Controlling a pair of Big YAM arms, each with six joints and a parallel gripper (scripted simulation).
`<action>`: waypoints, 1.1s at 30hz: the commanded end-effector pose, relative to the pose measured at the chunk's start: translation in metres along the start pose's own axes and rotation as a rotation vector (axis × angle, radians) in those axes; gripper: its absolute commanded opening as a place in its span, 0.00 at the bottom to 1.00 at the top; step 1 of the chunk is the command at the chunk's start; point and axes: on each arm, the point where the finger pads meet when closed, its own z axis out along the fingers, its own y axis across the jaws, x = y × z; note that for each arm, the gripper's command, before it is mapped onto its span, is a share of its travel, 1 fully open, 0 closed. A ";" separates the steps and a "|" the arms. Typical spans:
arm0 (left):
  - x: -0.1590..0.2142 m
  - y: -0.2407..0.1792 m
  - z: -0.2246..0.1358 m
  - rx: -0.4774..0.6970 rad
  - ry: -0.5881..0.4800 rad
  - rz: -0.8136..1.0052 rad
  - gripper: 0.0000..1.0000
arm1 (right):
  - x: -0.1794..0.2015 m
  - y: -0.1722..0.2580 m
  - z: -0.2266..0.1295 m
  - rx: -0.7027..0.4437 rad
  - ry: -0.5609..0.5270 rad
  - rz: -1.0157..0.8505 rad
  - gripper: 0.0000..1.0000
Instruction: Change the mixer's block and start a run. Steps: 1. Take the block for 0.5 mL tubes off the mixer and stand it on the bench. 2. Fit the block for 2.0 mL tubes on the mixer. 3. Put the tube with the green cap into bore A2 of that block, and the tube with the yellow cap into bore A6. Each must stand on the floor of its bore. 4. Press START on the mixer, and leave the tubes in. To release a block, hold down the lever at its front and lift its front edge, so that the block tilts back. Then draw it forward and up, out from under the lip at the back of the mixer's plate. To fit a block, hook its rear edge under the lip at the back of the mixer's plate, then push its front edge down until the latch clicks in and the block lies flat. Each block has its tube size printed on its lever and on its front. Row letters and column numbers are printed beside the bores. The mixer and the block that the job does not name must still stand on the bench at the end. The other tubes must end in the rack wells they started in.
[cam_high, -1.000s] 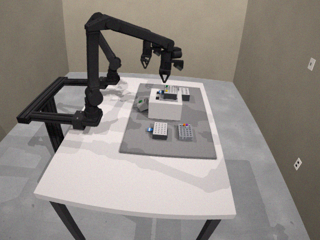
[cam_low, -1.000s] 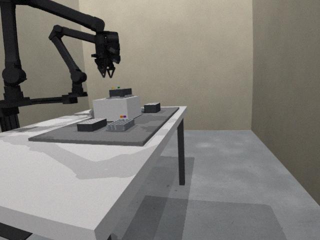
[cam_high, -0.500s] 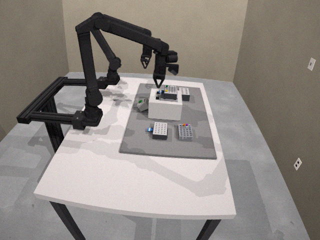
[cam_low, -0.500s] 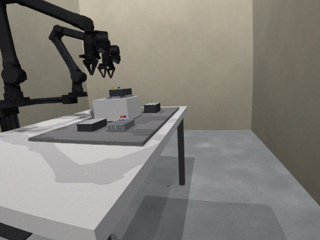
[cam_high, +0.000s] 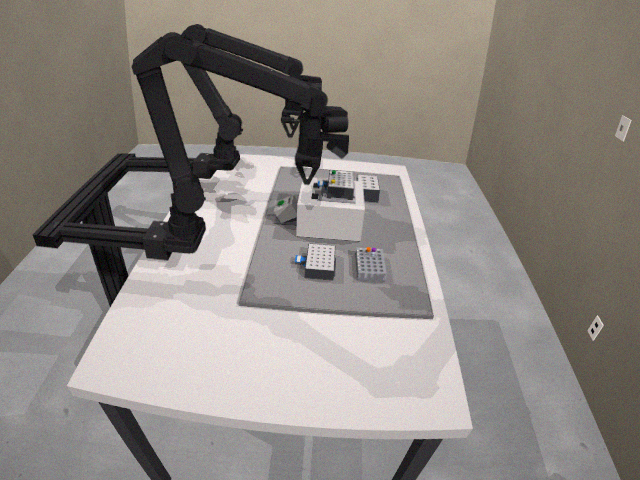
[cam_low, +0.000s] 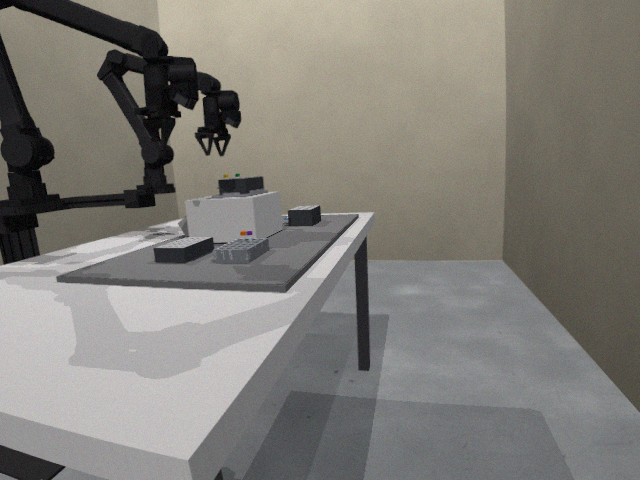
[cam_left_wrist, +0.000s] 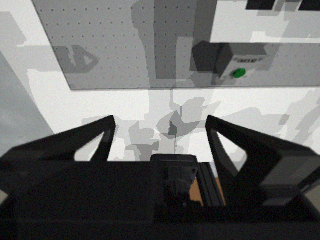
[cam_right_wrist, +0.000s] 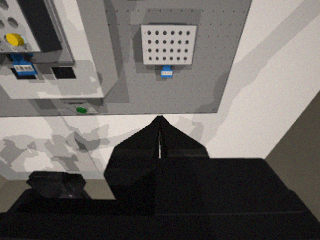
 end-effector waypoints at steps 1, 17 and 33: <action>-0.029 0.005 -0.030 -0.010 -0.083 -0.012 1.00 | 0.003 -0.019 -0.012 -0.017 -0.026 -0.023 0.00; -0.013 0.003 -0.012 -0.005 -0.037 -0.011 1.00 | 0.029 -0.083 -0.008 -0.024 -0.026 -0.029 0.00; -0.002 0.001 -0.002 -0.002 -0.009 -0.011 1.00 | 0.062 -0.149 -0.003 -0.012 0.000 -0.037 0.00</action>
